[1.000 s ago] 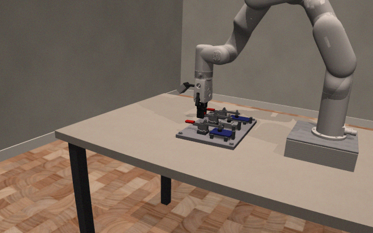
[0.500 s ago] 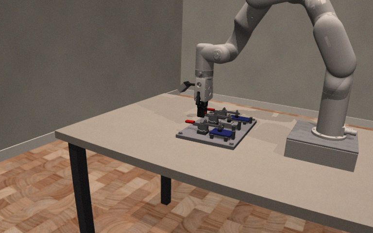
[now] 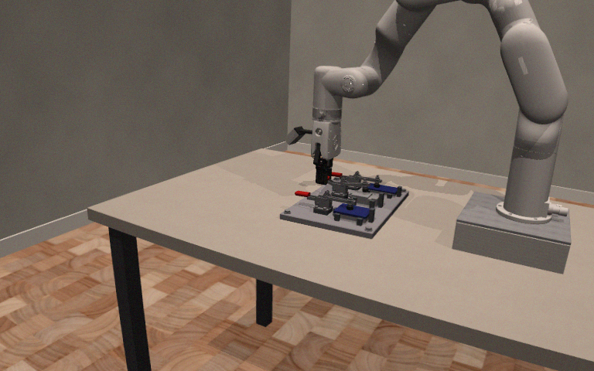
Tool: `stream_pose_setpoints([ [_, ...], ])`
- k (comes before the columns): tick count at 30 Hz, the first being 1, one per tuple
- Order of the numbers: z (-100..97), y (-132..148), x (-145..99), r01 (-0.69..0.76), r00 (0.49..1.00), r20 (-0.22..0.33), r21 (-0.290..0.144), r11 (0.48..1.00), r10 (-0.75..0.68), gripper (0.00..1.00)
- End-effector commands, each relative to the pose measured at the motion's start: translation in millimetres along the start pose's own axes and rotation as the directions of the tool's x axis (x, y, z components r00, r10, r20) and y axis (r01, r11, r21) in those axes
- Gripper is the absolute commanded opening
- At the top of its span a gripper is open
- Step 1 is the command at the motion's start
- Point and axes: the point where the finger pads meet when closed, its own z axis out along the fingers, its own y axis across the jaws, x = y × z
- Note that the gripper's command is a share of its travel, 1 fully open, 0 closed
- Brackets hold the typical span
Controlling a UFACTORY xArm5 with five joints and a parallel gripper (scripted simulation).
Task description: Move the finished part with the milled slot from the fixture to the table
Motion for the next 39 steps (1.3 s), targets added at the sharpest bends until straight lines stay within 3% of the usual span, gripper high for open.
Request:
stream_pose_setpoints([
  [1,-4.0,0,-1,0.000,1.000,-0.004,0.000,1.000,0.000,0.00],
  [39,-19.1,0,-26,0.000,1.000,-0.004,0.000,1.000,0.000,0.00],
])
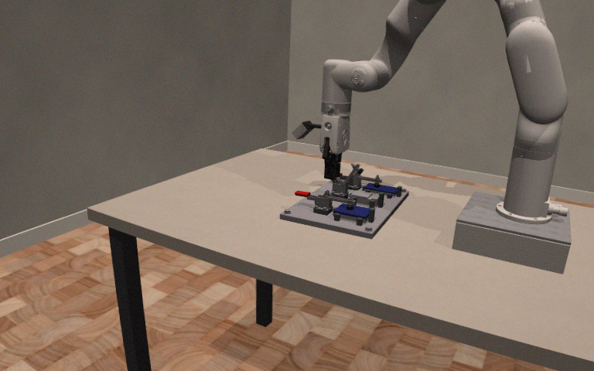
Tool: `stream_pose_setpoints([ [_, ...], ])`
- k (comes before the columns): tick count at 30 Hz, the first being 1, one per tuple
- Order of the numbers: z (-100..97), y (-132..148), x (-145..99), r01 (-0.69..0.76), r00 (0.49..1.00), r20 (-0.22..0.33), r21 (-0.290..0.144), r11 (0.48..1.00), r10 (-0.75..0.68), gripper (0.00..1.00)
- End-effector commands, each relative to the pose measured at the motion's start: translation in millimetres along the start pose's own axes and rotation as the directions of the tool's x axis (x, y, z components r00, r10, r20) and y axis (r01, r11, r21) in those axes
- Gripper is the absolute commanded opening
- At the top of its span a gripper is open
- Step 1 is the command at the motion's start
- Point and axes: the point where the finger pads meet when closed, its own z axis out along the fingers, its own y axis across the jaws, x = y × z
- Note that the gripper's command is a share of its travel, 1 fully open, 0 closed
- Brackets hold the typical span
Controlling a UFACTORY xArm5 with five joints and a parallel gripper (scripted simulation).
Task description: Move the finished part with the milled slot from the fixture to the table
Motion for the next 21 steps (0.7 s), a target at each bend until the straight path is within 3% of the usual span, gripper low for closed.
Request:
stream_pose_setpoints([
  [1,-1.5,0.2,-2.4,0.000,1.000,-0.001,0.000,1.000,0.000,0.00],
  [21,-2.3,0.2,-12.1,0.000,1.000,-0.001,0.000,1.000,0.000,0.00],
])
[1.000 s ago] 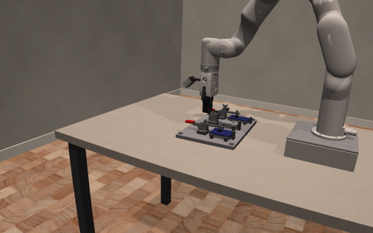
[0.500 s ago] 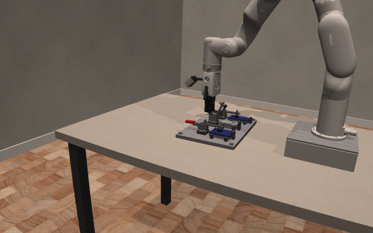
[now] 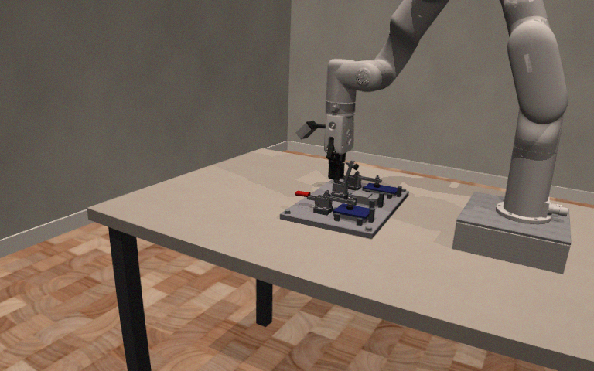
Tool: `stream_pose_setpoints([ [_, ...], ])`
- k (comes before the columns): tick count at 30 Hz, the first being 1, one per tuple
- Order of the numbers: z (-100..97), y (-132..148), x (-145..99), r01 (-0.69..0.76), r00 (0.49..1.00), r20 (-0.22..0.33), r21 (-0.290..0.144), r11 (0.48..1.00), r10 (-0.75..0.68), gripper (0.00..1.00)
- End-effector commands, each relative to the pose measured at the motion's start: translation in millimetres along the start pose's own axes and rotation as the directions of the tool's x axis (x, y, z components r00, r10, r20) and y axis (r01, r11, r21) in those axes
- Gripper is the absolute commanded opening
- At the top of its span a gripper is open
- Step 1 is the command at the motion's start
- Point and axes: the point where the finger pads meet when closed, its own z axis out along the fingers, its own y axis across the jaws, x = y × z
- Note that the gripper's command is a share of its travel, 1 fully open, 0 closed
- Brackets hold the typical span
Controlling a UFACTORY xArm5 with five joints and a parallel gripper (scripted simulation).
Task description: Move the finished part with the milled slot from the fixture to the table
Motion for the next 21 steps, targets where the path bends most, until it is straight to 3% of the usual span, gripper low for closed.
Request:
stream_pose_setpoints([
  [1,-0.5,0.2,-1.2,0.000,1.000,-0.001,0.000,1.000,0.000,0.00],
  [21,-0.5,0.2,-4.4,0.000,1.000,-0.001,0.000,1.000,0.000,0.00],
])
